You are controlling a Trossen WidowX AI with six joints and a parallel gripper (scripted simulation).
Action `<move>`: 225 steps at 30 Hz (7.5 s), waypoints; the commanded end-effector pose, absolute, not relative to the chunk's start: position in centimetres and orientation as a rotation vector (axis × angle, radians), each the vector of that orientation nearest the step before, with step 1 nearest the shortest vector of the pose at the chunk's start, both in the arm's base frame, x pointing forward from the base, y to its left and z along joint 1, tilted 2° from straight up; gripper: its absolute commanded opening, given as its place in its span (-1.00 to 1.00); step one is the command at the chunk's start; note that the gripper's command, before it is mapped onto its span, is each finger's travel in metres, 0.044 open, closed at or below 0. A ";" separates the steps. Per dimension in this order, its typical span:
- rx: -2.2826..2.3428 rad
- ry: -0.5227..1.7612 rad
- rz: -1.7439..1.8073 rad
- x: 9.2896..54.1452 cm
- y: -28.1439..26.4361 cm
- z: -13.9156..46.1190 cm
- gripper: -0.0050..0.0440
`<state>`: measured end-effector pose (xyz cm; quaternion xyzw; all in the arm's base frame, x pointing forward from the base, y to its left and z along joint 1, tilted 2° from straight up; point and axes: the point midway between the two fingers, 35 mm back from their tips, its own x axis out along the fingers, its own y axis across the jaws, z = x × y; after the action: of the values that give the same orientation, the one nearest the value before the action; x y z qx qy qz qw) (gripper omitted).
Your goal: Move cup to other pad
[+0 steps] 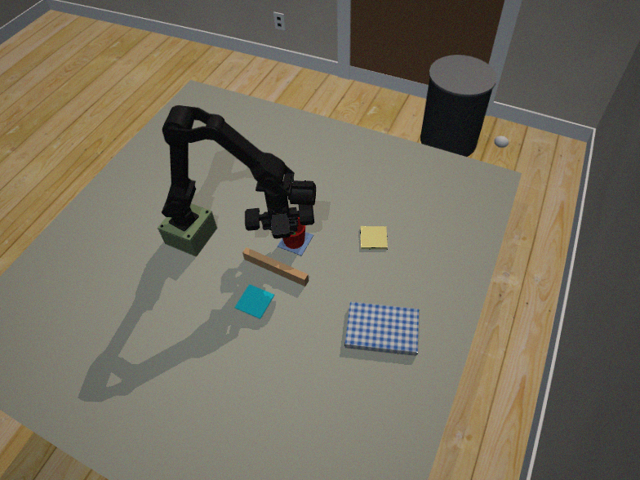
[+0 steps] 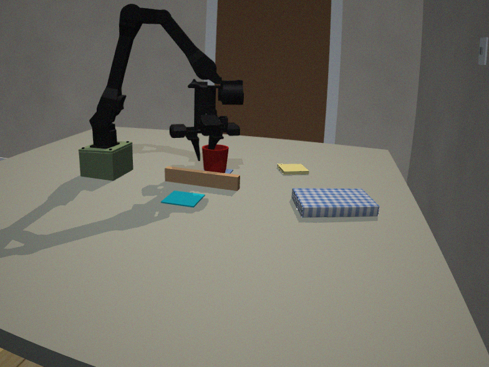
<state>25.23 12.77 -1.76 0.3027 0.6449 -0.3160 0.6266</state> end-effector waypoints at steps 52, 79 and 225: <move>0.704 1.469 -0.714 25.6 12.9 4.7 -0.80; 0.705 1.467 -0.717 25.9 11.0 4.8 -0.80; 0.696 1.459 -0.727 27.8 -9.4 -0.7 -0.80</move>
<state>27.68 -9.33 -0.68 0.3059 0.6398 -0.3195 0.6285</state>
